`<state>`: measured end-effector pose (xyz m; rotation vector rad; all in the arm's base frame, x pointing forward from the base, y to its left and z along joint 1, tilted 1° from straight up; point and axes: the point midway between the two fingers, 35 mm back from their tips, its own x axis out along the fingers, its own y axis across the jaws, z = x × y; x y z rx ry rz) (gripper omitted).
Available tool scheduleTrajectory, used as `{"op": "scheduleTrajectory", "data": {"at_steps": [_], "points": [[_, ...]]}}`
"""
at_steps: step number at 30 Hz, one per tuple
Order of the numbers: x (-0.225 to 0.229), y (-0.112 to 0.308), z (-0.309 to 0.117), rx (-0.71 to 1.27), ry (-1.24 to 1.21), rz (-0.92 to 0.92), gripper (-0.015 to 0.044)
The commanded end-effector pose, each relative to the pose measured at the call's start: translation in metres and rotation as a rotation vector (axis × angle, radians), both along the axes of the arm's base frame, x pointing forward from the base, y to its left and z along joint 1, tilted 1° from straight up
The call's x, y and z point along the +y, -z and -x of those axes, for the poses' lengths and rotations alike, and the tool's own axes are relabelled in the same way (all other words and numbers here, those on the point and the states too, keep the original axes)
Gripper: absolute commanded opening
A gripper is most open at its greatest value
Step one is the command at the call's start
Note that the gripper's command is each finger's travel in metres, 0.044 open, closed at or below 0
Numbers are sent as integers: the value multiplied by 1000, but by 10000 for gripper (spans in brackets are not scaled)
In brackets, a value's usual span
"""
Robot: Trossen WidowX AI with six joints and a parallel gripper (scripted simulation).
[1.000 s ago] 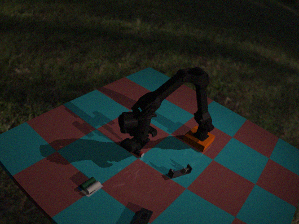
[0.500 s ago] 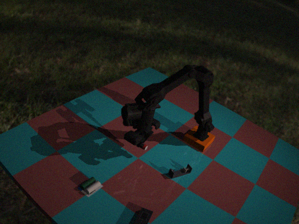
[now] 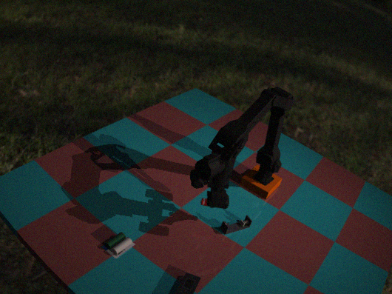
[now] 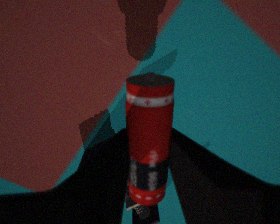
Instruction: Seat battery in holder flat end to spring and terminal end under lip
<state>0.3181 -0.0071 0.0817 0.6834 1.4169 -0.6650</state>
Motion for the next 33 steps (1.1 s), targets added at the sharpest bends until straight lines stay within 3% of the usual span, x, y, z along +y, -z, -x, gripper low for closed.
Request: {"op": "scheduleTrajectory", "data": {"at_steps": [1,11,33], "points": [[29,-3,13,7,-174,7,76],[87,-7,46,6,-531,11,76],[86,25,40,-159,-528,127,76]]}}
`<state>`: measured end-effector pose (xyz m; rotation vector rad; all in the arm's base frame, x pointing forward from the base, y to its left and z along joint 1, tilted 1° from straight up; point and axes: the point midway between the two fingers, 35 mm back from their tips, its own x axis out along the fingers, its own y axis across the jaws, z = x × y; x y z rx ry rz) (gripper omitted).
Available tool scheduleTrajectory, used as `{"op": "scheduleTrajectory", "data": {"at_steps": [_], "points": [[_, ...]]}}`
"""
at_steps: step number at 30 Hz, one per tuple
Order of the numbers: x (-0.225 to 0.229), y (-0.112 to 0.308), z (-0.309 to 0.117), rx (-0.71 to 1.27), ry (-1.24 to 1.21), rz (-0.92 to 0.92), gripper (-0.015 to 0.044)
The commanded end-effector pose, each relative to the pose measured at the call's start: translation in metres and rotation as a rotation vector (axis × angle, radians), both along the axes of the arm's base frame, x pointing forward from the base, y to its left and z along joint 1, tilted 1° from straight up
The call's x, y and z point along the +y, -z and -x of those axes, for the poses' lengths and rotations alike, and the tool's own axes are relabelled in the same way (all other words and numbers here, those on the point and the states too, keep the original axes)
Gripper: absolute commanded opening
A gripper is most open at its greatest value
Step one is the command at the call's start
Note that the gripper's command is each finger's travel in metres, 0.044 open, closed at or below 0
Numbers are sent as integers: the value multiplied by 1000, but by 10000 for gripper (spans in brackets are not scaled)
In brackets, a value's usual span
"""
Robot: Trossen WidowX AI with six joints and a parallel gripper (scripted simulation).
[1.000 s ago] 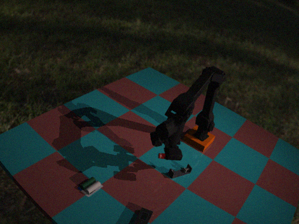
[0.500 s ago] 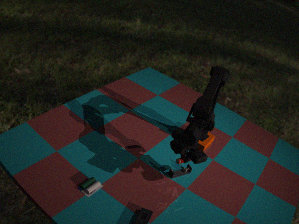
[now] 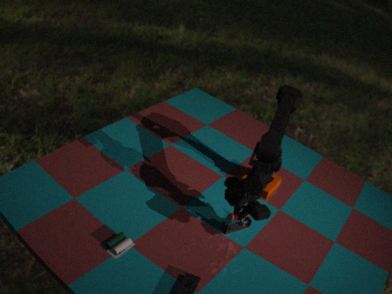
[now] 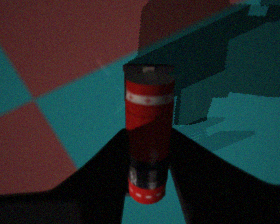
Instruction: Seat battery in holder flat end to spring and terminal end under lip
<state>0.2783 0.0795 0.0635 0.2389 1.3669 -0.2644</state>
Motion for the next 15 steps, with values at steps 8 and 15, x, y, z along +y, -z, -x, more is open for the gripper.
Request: {"op": "scheduleTrajectory", "data": {"at_steps": [8,15], "points": [[-1,15,-1,-103,12,36,76],[0,18,0,-142,10,55,76]]}}
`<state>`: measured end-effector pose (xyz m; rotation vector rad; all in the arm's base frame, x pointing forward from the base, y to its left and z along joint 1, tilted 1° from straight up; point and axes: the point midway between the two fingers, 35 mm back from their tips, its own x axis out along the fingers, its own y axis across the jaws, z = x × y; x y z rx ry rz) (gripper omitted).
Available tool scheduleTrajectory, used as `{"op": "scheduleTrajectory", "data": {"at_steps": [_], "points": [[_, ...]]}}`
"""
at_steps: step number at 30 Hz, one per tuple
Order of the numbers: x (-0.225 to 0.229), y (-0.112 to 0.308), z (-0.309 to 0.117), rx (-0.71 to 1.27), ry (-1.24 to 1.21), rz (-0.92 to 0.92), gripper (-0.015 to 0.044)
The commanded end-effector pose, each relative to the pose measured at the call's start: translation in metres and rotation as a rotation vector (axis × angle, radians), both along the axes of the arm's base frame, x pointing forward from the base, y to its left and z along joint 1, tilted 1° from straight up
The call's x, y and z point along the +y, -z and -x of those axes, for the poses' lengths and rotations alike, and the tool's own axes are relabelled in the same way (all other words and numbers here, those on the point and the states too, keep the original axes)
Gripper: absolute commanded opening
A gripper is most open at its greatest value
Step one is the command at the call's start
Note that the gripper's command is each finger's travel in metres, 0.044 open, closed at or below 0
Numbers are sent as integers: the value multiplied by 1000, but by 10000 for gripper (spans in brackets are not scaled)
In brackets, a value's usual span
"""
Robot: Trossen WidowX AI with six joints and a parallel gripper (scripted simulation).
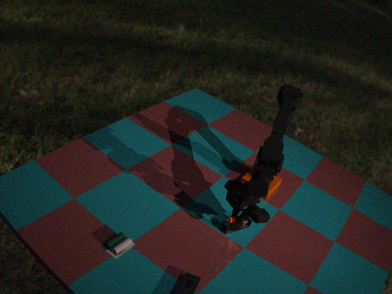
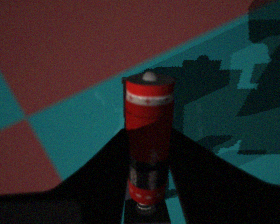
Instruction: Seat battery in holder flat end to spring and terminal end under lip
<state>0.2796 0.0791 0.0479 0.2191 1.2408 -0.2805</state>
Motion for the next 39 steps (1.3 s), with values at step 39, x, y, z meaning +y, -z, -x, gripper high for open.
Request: {"op": "scheduleTrajectory", "data": {"at_steps": [39], "points": [[6,19,18,-223,14,90,76]]}}
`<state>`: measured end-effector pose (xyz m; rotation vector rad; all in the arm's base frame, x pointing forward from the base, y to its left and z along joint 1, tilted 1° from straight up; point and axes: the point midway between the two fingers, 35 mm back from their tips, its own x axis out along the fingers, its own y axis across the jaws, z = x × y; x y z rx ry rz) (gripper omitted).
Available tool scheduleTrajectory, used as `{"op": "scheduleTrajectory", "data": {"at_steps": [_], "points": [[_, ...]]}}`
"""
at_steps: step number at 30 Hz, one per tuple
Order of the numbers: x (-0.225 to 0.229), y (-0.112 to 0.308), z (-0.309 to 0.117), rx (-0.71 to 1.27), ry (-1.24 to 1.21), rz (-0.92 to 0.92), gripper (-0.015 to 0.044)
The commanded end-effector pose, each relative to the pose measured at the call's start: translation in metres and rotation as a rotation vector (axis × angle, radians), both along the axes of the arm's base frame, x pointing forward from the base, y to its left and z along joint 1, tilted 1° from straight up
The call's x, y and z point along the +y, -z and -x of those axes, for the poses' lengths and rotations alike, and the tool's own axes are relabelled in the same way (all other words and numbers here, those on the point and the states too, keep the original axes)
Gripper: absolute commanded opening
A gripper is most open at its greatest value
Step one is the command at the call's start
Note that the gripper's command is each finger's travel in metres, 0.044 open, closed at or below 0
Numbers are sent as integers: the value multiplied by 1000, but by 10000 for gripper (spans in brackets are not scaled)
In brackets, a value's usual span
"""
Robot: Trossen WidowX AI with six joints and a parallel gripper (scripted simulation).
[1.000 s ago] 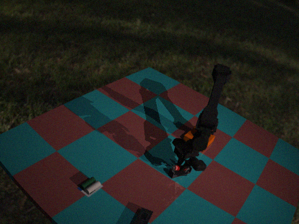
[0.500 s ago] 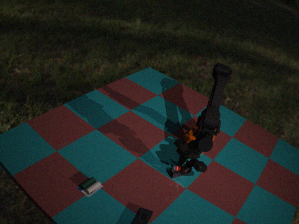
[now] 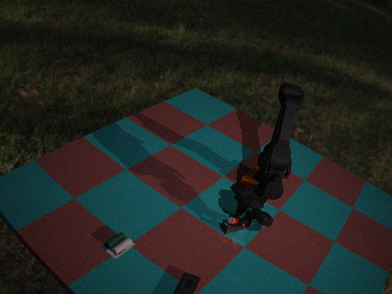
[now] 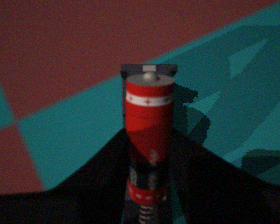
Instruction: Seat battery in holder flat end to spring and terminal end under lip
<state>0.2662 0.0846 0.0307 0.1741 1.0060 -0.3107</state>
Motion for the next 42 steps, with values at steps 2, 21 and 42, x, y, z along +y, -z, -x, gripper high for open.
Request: {"op": "scheduleTrajectory", "data": {"at_steps": [2,21,42], "points": [[1,2,6,-1,4,0,76],[4,4,17,11,1,-6,76],[3,9,9,178,-5,-34,76]]}}
